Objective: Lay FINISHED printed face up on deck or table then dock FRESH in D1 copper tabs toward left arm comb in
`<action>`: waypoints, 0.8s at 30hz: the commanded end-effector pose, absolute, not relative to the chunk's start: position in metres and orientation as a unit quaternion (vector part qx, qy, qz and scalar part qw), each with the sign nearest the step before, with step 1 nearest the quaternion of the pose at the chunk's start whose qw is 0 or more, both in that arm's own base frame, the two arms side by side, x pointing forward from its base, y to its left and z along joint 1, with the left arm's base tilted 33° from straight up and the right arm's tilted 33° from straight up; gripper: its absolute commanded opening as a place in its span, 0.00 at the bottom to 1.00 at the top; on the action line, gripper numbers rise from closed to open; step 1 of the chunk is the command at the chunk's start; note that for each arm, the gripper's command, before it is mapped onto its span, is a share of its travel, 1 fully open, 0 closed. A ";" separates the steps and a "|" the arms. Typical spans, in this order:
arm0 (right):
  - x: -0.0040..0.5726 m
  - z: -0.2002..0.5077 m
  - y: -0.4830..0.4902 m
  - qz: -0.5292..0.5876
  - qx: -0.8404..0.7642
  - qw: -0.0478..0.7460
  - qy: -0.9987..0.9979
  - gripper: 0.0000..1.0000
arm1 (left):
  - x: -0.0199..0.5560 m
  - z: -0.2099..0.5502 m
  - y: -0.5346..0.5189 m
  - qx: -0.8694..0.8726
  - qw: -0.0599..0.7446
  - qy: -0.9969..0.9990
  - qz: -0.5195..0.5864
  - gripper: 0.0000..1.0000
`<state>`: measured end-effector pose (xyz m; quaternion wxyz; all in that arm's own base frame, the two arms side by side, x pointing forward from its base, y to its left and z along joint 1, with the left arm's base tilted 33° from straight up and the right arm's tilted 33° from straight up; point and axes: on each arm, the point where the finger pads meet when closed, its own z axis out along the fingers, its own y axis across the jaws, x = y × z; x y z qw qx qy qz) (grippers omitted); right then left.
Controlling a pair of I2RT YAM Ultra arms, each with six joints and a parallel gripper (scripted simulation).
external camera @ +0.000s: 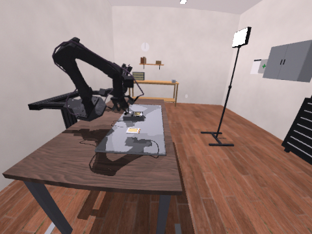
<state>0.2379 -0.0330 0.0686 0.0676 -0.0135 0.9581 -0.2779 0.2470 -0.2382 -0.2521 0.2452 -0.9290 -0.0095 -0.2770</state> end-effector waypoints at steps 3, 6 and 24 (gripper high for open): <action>0.235 0.073 -0.029 -0.273 -0.016 0.077 0.959 0.00 | 0.241 -0.264 -0.224 -0.927 0.259 -0.002 -0.271 0.00; 0.235 0.073 -0.029 -0.273 -0.016 0.077 0.959 0.00 | 0.241 -0.264 -0.223 -0.927 0.259 -0.002 -0.271 0.00; 0.235 0.073 -0.029 -0.273 -0.016 0.077 0.959 0.00 | 0.237 -0.268 -0.218 -0.927 0.259 -0.002 -0.271 0.00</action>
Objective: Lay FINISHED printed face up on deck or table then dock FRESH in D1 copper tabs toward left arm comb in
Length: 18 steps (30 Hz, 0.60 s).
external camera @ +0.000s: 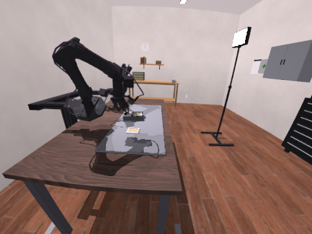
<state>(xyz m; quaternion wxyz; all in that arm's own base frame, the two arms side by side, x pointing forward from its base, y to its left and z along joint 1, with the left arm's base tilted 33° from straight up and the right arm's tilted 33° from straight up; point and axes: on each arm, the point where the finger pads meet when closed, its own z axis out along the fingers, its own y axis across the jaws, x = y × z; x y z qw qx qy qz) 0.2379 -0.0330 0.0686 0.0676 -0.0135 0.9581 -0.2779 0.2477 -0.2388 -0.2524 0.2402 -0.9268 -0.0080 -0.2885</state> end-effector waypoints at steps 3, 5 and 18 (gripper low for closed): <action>0.235 0.073 -0.029 -0.273 -0.016 0.077 0.959 0.00 | 0.236 -0.268 -0.217 -0.927 0.259 -0.002 -0.271 0.00; 0.235 0.073 -0.029 -0.273 -0.016 0.077 0.959 0.00 | 0.235 -0.269 -0.216 -0.927 0.259 -0.002 -0.271 0.00; 0.235 0.073 -0.029 -0.273 -0.016 0.077 0.959 0.00 | 0.232 -0.272 -0.213 -0.927 0.259 -0.002 -0.271 0.00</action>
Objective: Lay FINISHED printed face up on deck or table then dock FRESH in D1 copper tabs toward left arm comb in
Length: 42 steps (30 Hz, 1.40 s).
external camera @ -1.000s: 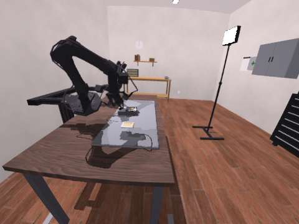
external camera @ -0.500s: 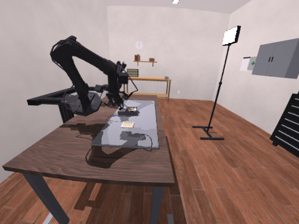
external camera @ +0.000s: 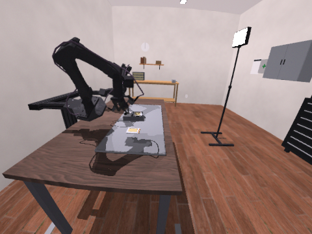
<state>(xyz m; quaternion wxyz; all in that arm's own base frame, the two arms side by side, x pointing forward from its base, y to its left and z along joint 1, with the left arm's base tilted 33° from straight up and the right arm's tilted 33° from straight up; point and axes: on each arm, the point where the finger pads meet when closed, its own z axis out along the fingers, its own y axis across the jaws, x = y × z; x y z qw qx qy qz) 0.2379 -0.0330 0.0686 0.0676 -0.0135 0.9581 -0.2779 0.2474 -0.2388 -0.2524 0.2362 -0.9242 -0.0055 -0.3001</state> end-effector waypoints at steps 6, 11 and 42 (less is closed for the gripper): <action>0.235 0.073 -0.029 -0.273 -0.016 0.077 0.959 0.00 | 0.231 -0.273 -0.211 -0.927 0.259 -0.002 -0.271 0.00; 0.235 0.073 -0.029 -0.273 -0.016 0.077 0.959 0.00 | 0.230 -0.274 -0.209 -0.927 0.259 -0.002 -0.271 0.00; 0.235 0.073 -0.029 -0.273 -0.016 0.077 0.959 0.00 | 0.224 -0.279 -0.199 -0.927 0.259 -0.002 -0.271 0.00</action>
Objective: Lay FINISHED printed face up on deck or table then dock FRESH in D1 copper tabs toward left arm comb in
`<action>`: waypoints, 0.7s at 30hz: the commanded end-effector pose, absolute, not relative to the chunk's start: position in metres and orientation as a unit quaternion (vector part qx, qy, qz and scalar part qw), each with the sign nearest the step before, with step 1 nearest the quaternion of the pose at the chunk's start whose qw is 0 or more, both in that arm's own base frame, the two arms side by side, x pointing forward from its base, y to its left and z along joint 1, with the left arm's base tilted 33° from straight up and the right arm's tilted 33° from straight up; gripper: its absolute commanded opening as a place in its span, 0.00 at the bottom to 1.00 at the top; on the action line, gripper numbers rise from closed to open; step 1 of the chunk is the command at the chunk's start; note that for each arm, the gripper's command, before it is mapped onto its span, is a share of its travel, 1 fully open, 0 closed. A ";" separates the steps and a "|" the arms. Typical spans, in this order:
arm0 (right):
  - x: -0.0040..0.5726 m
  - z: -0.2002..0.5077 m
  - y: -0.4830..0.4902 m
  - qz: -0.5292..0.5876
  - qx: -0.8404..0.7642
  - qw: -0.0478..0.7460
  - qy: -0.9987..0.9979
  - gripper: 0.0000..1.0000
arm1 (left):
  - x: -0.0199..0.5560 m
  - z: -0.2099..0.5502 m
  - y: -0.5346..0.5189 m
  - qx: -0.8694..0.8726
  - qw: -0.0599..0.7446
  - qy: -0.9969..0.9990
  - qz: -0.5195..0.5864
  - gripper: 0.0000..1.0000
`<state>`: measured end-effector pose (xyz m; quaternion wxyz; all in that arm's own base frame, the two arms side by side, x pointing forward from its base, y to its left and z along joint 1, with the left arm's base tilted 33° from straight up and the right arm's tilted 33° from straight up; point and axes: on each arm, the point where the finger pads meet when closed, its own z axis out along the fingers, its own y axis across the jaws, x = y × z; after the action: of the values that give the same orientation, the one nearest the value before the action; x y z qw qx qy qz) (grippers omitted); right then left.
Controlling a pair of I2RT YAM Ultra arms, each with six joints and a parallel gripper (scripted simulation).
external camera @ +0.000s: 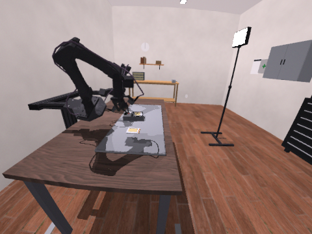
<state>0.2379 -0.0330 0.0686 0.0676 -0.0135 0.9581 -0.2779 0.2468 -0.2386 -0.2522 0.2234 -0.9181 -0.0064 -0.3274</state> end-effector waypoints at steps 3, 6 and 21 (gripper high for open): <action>0.235 0.073 -0.029 -0.273 -0.016 0.077 0.959 0.00 | 0.223 -0.280 -0.198 -0.927 0.259 -0.002 -0.271 0.00; 0.235 0.073 -0.029 -0.273 -0.016 0.077 0.959 0.00 | 0.223 -0.280 -0.198 -0.927 0.259 -0.002 -0.271 0.00; 0.235 0.073 -0.029 -0.273 -0.016 0.077 0.959 0.00 | 0.220 -0.283 -0.193 -0.927 0.259 -0.002 -0.271 0.00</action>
<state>0.2379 -0.0330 0.0686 0.0676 -0.0135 0.9581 -0.2780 0.2465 -0.2385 -0.2521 0.2158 -0.9152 -0.0088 -0.3401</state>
